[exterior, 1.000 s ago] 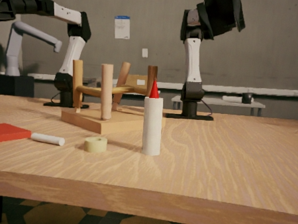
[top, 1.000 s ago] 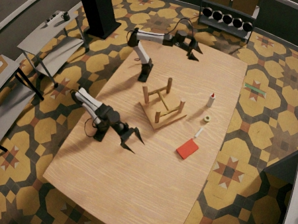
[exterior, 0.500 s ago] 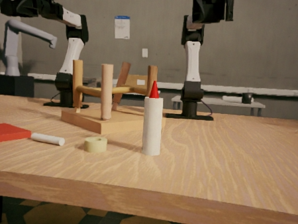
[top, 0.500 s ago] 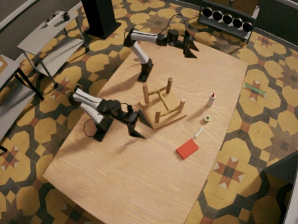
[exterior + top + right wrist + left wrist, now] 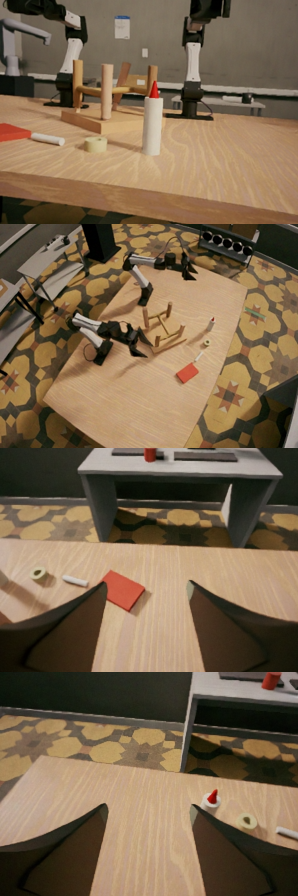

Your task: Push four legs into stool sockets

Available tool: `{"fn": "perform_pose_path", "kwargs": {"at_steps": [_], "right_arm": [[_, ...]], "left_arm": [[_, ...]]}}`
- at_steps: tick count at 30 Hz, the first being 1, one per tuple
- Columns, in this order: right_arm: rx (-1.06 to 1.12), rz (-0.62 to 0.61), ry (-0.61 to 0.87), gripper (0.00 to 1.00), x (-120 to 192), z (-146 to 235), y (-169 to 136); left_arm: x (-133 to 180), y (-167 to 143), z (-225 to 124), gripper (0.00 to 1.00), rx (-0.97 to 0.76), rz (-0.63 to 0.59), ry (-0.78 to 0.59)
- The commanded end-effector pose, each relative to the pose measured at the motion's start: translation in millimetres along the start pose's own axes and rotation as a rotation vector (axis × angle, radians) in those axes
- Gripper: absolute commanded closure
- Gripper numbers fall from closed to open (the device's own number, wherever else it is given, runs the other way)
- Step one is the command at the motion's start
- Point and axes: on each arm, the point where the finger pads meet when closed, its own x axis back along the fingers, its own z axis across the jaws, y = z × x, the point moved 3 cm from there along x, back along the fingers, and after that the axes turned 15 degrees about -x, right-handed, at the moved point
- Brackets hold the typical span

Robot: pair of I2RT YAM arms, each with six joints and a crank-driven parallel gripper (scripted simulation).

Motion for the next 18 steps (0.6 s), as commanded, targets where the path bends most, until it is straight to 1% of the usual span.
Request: {"fn": "perform_pose_path", "kwargs": {"at_steps": [1,2,4,5,8,9,10,12,13,16,18], "right_arm": [[-0.007,0.002,0.005,0.26,-5,2,0],[-0.002,0.034,0.004,0.26,-7,0,-11],[-0.002,0.014,0.010,0.26,-3,2,-4],[0.003,0.030,0.009,0.26,-4,1,-11],[0.003,0.025,0.010,0.26,-4,1,-10],[0.002,0.004,0.006,0.26,-1,1,-1],[0.007,0.055,0.004,0.26,-5,-1,-19],[0.006,0.038,0.006,0.26,-6,0,-16],[0.007,0.043,0.006,0.26,-6,-1,-18],[0.008,0.066,0.002,0.26,-6,-2,-26],[0.007,0.025,0.014,0.26,-7,3,-9]], "left_arm": [[-5,3,0,0.26,-0.011,-0.015,-0.009],[-2,-5,1,0.26,-0.009,0.018,-0.009],[-2,2,3,0.26,-0.010,-0.015,0.000],[-4,-9,0,0.26,0.005,0.024,-0.009],[-5,-9,0,0.26,0.005,0.022,-0.010],[-2,0,-4,0.26,0.001,-0.003,-0.022],[-7,-17,-12,0.26,0.007,0.049,-0.042],[-4,-10,-4,0.26,0.007,0.023,-0.021],[-5,-11,-1,1.00,0.008,0.022,-0.010],[-7,-16,-4,1.00,0.009,0.036,-0.013],[-4,-15,-5,1.00,0.010,0.033,-0.015]]}}
